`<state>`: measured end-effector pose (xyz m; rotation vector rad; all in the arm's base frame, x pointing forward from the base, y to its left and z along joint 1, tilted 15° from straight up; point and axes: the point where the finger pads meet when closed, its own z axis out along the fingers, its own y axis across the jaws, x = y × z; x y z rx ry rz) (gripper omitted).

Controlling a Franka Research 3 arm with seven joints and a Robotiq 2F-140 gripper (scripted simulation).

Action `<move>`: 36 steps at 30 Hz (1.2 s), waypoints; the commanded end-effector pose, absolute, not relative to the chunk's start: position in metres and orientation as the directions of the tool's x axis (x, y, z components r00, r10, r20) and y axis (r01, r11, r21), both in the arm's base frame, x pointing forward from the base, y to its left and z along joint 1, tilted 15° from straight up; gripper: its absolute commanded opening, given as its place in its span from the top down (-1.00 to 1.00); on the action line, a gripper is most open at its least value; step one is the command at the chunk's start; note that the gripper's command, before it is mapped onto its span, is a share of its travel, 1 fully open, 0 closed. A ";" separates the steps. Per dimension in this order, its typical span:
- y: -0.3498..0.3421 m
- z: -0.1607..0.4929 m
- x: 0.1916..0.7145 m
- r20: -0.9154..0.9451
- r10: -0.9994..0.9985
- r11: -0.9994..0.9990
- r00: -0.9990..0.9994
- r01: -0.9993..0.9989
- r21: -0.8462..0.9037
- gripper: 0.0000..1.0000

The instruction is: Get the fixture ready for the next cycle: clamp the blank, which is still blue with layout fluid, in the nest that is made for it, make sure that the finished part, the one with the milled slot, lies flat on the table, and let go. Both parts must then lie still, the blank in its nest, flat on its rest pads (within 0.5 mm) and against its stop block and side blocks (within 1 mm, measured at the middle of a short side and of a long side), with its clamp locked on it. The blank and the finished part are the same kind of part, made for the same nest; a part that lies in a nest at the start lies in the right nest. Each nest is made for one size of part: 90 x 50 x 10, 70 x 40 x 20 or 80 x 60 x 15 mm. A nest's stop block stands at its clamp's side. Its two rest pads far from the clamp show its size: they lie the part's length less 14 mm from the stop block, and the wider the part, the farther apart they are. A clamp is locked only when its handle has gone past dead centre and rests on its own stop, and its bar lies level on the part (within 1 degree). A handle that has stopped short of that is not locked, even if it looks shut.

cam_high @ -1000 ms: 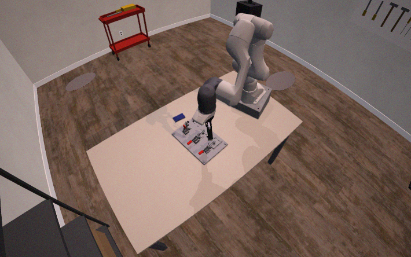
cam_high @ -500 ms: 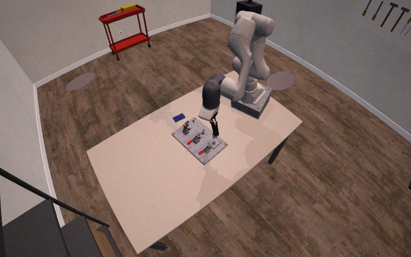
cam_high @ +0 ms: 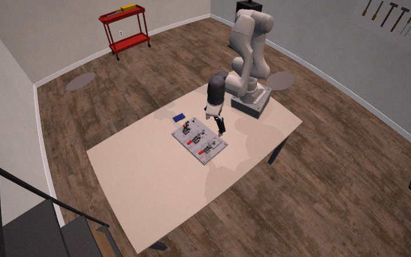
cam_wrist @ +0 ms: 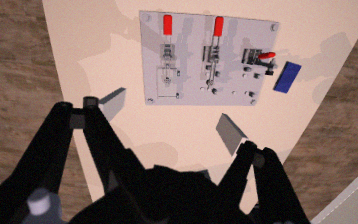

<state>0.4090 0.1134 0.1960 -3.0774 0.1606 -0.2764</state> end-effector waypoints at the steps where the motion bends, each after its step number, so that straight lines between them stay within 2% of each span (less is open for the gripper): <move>1: 0.117 0.195 0.406 0.219 0.035 -0.997 0.975 0.048 -0.053 -1.00; 8: 0.121 0.188 0.395 0.247 0.121 -0.989 0.961 0.138 -0.055 -1.00; 21: 0.121 0.188 0.395 0.249 0.127 -0.988 0.960 0.145 -0.055 -1.00; 22: 0.121 0.188 0.395 0.249 0.127 -0.988 0.960 0.145 -0.055 0.44; 36: 0.121 0.188 0.395 0.249 0.127 -0.988 0.960 0.145 -0.055 0.44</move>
